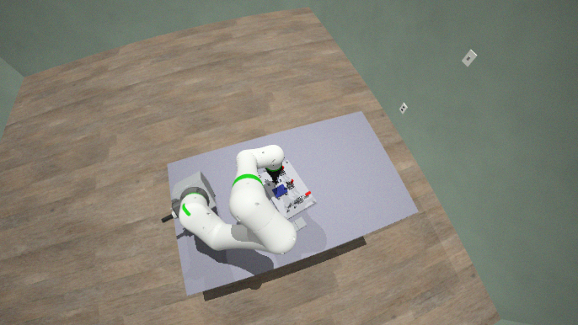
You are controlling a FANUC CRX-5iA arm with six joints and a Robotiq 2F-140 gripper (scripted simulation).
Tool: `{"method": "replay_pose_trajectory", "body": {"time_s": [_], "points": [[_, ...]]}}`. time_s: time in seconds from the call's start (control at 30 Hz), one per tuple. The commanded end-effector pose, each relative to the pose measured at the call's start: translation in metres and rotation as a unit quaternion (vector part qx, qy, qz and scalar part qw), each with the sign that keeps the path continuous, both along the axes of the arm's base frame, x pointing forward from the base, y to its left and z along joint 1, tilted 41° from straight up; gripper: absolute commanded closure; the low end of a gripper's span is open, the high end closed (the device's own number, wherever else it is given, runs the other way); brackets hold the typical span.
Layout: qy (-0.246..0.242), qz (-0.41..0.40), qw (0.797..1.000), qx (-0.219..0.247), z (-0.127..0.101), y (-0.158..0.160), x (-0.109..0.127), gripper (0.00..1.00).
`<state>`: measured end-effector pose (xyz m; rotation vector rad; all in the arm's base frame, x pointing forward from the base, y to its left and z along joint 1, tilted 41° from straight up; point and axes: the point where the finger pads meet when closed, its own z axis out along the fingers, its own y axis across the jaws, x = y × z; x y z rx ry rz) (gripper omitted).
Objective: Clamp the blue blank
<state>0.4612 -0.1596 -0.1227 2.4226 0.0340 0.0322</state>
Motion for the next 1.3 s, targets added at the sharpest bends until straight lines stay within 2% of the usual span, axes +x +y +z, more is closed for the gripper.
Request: {"method": "replay_pose_trajectory", "body": {"time_s": [0.0,1.27], "points": [[0.0,0.0,1.0,0.0,-0.0007,-0.0004,0.0002,1.0],[0.0,0.0,1.0,0.0,0.0036,-0.0058,0.0003,1.0]]}}
